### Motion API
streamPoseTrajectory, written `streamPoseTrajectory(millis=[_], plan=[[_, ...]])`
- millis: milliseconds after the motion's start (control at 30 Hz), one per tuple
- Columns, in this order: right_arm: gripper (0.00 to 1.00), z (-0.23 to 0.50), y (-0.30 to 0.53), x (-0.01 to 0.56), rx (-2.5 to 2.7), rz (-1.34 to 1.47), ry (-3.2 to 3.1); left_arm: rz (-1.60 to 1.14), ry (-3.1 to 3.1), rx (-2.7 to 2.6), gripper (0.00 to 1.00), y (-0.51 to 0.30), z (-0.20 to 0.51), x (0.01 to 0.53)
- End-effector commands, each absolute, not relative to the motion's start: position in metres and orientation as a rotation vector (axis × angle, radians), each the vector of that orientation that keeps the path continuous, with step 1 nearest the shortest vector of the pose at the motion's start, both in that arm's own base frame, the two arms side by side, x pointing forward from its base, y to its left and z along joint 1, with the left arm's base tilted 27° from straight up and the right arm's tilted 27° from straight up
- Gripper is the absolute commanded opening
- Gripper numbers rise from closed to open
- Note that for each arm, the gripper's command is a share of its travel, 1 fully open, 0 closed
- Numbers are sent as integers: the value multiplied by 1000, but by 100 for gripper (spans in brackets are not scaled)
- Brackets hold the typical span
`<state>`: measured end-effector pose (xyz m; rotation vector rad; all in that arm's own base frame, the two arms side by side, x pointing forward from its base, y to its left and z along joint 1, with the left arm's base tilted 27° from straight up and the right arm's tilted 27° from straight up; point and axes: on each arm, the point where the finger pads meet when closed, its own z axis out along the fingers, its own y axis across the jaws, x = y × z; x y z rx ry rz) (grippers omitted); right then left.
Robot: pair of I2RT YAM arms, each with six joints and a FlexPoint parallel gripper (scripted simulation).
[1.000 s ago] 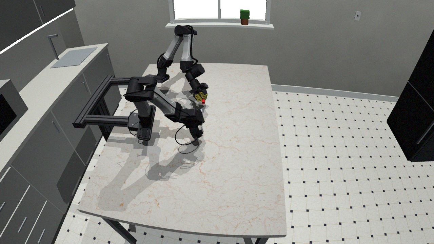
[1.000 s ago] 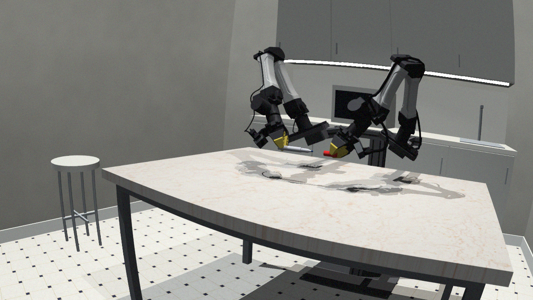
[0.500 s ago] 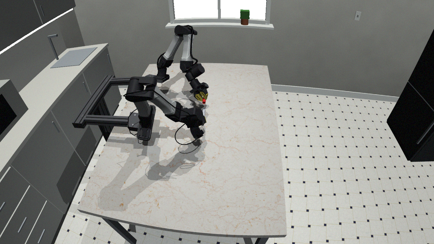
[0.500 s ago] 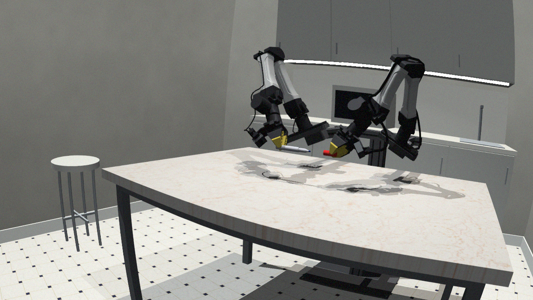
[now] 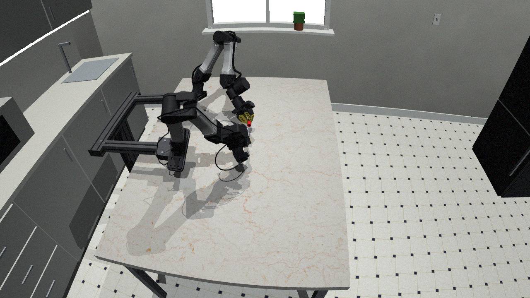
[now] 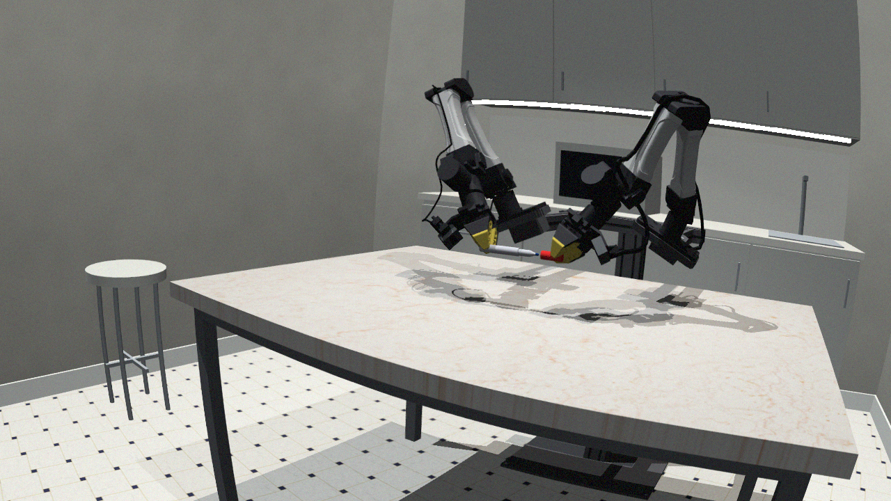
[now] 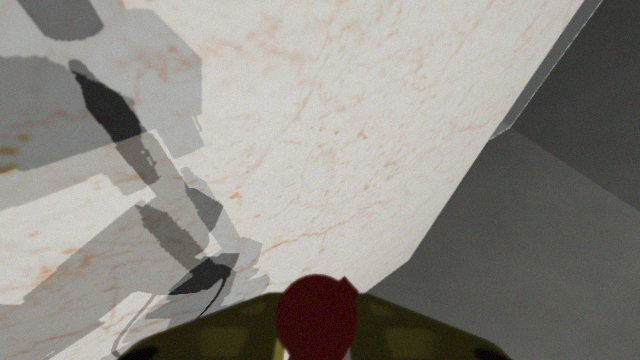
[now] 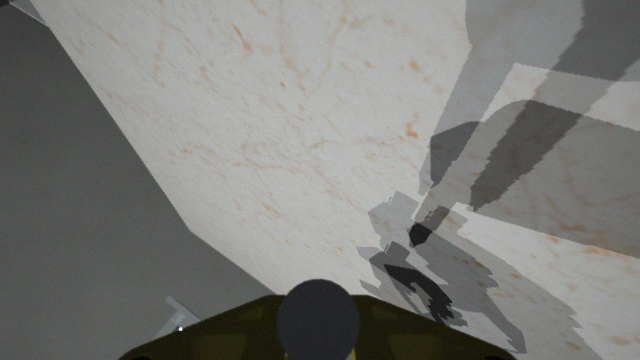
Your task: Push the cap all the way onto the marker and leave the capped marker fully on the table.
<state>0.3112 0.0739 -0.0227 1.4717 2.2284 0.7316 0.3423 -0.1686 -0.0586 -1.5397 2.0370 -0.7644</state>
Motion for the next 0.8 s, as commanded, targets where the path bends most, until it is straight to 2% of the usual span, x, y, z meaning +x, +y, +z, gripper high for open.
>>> streamPoseTrajectory(millis=[0, 767], plan=[[6, -14, 77, 320, 1453, 759, 2188, -770, 2024, -1537, 7, -169, -57, 343], [6, -16, 81, 323, 1483, 751, 2162, -770, 2024, -1537, 7, -169, -57, 343]])
